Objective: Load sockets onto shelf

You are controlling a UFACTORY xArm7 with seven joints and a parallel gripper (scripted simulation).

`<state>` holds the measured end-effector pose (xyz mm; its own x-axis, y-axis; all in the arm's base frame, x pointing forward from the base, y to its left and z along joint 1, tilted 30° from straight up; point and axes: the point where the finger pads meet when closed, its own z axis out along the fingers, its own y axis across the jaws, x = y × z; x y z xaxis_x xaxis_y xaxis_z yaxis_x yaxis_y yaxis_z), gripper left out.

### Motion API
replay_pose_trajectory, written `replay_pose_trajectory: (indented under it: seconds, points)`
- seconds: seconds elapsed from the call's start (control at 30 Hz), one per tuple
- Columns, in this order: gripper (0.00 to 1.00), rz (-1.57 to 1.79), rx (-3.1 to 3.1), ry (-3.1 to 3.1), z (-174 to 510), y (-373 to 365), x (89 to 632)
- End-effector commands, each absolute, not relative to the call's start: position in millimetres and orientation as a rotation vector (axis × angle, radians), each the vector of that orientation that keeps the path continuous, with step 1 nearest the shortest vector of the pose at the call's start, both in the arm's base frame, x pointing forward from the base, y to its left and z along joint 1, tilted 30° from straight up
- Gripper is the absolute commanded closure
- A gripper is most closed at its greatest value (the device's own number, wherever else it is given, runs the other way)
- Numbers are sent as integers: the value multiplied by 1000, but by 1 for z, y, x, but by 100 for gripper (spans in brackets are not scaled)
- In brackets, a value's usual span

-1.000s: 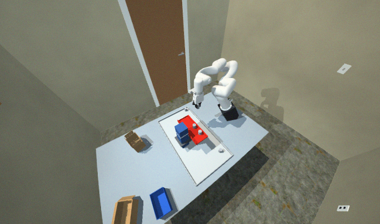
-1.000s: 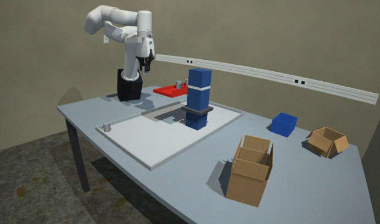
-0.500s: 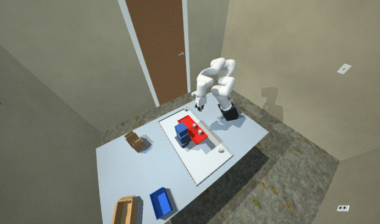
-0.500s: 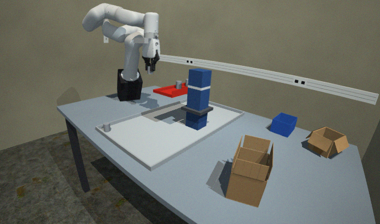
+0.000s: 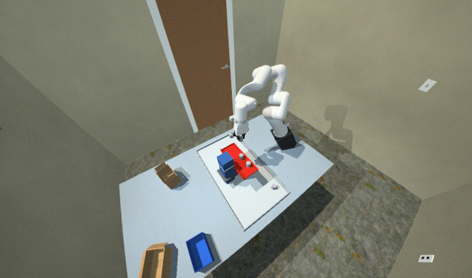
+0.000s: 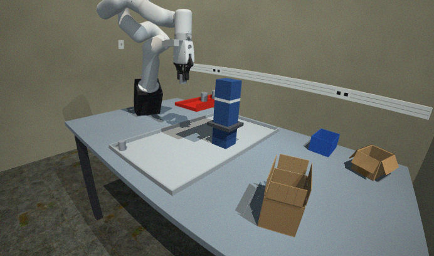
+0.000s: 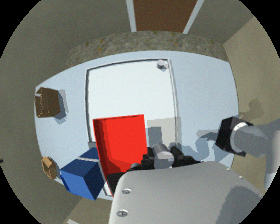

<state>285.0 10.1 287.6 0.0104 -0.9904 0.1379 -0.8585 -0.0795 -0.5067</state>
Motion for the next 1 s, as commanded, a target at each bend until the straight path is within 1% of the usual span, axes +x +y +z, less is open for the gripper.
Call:
replay_pose_trajectory:
  seconds: [0.0,0.1,0.57,0.97]
  points:
    - [100,-654,-1982,1981,298,17,327]
    - [100,-654,-1963,1996,301,20,343]
    - [100,-653,-1963,1996,300,20,344]
    - [100,-651,-1963,1997,279,17,357]
